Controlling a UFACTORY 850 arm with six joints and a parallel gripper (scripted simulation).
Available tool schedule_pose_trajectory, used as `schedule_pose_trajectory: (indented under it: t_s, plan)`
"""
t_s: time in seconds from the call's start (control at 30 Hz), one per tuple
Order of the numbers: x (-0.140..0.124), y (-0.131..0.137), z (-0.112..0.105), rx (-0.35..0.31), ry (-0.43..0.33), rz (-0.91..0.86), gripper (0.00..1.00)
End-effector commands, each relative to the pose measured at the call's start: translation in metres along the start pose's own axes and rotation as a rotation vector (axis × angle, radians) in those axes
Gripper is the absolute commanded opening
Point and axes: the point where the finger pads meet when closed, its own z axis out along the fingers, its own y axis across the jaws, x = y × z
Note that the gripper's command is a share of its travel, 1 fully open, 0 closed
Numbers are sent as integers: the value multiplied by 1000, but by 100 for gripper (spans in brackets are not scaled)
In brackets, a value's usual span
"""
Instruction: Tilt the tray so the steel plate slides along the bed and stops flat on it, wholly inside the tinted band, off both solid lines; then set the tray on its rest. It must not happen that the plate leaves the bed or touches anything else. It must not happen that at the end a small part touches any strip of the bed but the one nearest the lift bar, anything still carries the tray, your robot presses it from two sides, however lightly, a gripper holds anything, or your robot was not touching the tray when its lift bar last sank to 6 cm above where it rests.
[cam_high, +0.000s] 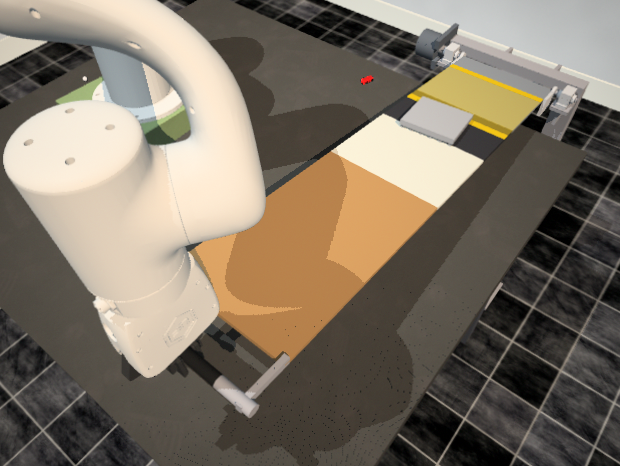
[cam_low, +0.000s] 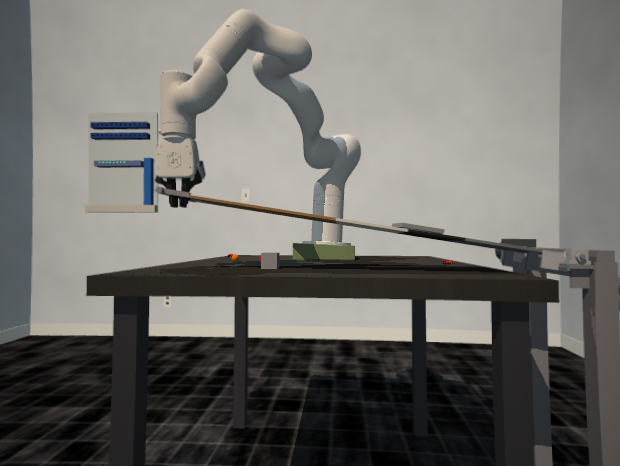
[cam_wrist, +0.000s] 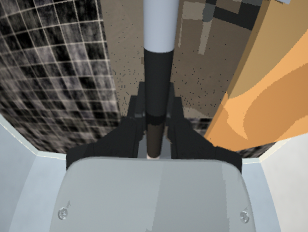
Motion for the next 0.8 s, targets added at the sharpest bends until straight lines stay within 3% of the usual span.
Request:
schedule_pose_trajectory:
  t_s: [0.0, 0.23, 0.33, 0.4, 0.47, 0.57, 0.77]
  plan:
    - [0, -8, 51, 2, -3, 1, 0]
    - [0, -8, 51, 2, -3, 1, 0]
    - [0, -1, 3, 2, -3, 1, 0]
    - [0, 2, -15, 2, -3, 1, 0]
    - [0, -1, 3, 2, -3, 1, 0]
    - [0, -8, 51, 2, -3, 1, 0]
    - [0, -8, 56, 2, -3, 1, 0]
